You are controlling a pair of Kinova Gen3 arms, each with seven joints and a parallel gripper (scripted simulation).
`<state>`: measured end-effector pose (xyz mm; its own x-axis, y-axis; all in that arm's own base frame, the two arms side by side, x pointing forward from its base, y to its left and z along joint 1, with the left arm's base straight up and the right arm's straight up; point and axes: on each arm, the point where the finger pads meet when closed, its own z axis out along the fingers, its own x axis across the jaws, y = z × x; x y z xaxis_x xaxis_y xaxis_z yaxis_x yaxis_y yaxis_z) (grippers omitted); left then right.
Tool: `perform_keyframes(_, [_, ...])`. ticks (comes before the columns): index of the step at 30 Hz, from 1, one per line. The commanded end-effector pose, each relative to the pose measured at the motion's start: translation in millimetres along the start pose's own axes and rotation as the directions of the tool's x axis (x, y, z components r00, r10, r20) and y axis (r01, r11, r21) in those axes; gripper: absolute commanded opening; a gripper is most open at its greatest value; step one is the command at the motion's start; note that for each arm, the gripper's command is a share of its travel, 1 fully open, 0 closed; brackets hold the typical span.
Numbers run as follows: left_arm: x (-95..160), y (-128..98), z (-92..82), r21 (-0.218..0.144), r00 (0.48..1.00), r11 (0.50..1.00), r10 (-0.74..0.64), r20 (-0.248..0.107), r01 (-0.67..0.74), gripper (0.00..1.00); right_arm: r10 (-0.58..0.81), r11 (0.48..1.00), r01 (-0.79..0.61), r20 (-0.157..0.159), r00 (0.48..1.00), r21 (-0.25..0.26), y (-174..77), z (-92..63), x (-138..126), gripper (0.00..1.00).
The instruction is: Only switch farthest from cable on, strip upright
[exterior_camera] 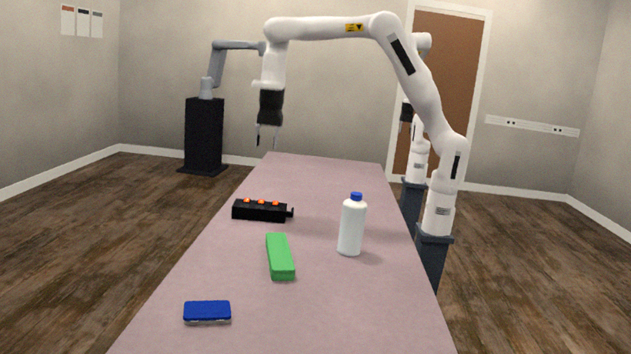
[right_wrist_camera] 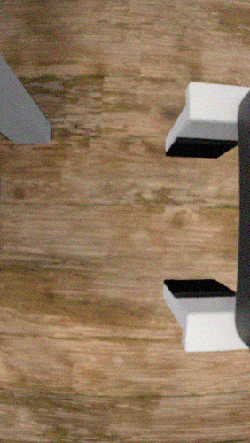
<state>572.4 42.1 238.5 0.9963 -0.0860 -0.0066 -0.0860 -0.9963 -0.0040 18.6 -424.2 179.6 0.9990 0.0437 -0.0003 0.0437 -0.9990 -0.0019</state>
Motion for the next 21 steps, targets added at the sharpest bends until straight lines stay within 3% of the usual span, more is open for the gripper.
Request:
perform_keyframes(1, [-2.8, -7.5, 39.7, -0.002, 0.998, 0.998, -0.064, -0.01, 0.064, 1.0, 0.0, 1.0, 0.0, 0.0, 1.0, -0.002, 0.4, -0.7, 0.0, 1.0])
perform_keyframes(5, [-6.3, -10.2, 55.9, -0.004, 0.996, 0.996, -0.091, -0.008, 0.09, 1.0, 0.0, 1.0, 0.0, 0.0, 1.0, -0.002, 0.4, -0.7, 0.0, 1.0])
perform_keyframes(21, [-6.5, -10.3, 56.5, -0.004, 0.996, 0.996, -0.091, -0.008, 0.091, 1.0, 0.0, 1.0, 0.0, 0.0, 1.0, -0.002, 0.4, -0.7, 0.0, 1.0])
